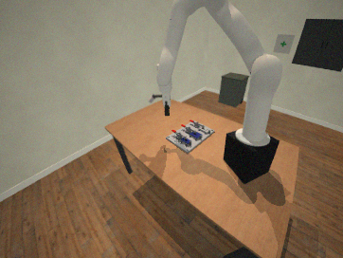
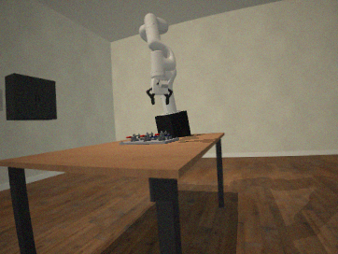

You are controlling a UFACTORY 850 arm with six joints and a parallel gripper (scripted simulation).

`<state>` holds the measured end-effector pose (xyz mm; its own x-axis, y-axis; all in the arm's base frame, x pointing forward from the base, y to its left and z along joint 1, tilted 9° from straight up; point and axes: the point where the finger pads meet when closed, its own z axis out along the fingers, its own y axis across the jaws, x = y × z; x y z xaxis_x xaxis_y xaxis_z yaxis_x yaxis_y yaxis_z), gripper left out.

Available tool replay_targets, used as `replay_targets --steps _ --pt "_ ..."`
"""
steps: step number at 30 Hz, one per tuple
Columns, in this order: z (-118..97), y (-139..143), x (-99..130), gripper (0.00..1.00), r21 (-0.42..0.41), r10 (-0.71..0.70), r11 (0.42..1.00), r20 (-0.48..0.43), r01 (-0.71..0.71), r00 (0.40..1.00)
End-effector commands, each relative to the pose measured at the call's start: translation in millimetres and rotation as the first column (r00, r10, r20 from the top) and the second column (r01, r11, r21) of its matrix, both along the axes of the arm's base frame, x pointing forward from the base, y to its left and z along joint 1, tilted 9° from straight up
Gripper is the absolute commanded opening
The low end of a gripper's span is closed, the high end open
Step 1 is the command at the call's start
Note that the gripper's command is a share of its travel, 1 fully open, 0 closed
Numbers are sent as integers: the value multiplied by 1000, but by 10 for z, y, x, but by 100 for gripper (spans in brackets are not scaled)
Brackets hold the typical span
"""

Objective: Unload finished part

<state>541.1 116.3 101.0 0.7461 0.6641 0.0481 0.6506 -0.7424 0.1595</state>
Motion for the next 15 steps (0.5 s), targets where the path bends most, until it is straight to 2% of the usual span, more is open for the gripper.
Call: replay_targets --steps 1,5,15 --pt "0 -143 0 100 -12 -29 999 12 29 999" --pt "-14 -401 -20 100 -29 -83 996 33 84 996" --pt "-14 -401 -20 100 -29 -83 996 33 84 996"
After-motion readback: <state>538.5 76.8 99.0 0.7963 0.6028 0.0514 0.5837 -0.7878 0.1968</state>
